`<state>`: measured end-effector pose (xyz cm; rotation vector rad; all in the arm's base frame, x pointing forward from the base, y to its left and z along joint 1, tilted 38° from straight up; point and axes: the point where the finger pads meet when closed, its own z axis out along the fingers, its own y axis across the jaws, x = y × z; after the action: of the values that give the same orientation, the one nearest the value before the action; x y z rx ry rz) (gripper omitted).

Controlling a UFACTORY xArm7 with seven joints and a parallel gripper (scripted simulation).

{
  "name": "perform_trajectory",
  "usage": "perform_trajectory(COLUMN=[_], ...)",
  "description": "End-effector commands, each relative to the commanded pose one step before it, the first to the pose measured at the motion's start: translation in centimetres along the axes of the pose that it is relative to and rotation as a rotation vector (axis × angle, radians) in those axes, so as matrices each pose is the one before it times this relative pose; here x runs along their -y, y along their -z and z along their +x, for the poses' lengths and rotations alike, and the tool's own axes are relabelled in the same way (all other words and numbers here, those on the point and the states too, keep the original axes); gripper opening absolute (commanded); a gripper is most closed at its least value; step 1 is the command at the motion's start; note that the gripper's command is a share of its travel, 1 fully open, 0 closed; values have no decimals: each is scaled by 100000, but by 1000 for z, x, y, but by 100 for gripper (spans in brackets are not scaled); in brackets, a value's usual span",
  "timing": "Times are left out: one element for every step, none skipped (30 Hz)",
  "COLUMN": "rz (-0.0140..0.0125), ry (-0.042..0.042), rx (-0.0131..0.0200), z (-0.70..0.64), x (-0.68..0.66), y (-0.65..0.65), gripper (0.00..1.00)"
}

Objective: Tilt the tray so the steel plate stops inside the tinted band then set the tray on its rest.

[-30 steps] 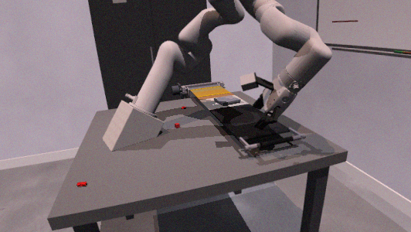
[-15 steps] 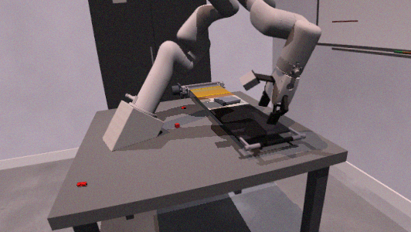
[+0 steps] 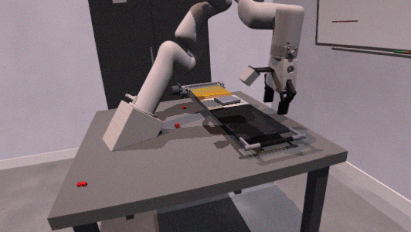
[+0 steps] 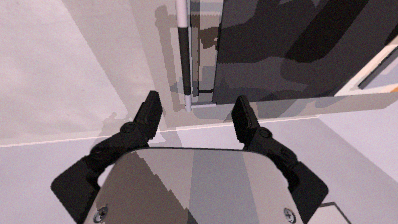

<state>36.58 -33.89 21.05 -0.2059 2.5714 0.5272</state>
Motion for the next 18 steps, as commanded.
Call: perform_trajectory(rz=[7376,1682,1275,1248,688,0,0,271,41,0,0,0,0,0,0,0,0,0], ry=[2912,639,473,452,245,0,0,96,14,0,0,0,0,0,0,0,0,0], rx=[4727,924,677,638,344,0,0,134,20,0,0,0,0,0,0,0,0,0], z=[-212,-22,-13,-7,-3,0,0,-1,0,0,0,0,0,0,0,0,0,0], x=[432,98,76,75,42,0,0,17,3,0,0,0,0,0,0,0,0,0], y=[1105,246,187,183,101,0,0,40,6,0,0,0,0,0,0,0,0,0], gripper=[100,100,100,100,100,100,100,100,100,100,100,100,100,100,100,100,100,100])
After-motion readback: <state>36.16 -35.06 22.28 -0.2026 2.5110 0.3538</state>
